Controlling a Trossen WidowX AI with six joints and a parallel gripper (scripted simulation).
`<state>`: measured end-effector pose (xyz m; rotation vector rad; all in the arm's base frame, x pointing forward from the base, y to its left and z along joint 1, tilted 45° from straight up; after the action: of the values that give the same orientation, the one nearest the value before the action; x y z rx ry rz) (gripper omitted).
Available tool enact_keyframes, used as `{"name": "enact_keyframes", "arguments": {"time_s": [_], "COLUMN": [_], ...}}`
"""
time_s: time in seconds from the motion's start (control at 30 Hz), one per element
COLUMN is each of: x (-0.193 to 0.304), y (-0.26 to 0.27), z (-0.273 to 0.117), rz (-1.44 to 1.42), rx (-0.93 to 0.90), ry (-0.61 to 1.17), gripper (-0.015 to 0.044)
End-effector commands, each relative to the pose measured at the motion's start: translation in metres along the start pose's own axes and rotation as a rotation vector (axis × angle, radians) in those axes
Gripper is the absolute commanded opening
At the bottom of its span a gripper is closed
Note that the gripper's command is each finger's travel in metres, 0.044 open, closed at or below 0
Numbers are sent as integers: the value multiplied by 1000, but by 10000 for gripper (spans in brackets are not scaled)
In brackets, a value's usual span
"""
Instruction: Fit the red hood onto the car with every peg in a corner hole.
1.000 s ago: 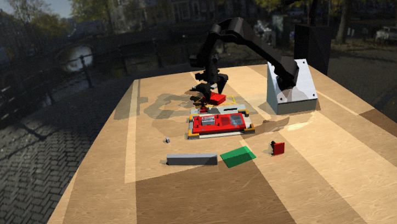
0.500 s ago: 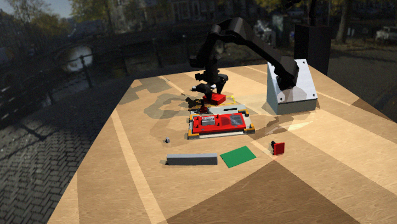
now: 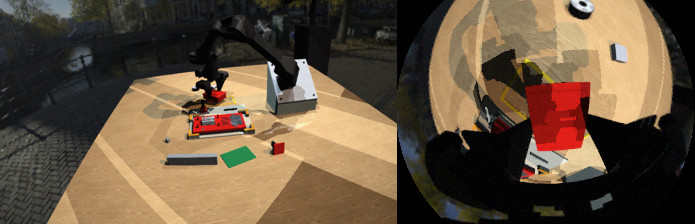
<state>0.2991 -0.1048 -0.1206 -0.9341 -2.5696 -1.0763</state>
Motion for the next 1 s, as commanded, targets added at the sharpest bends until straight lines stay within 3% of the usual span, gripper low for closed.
{"name": "enact_keyframes", "arguments": {"time_s": [0.0,0.43,0.73,0.97], "x": [-2,-2,-2,7], "y": [0,-1,1,44], "z": [-18,-70,-77,-81], "rz": [-4,-4,-3,-128], "rx": [3,5,2,12], "ry": [-8,-9,-10,-17], "gripper": [0,0,0,0]}}
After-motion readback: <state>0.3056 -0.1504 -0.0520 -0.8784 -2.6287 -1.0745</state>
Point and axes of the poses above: the point midway between the two fingers, 35 mm back from their tips, its own z axis out along the fingers, its own y axis across the jaws, x = y × z, the point moved 3 cm from there along -z, back along the fingers, and after that the axes turned 7 degrees about -z, right-handed, at the moved point
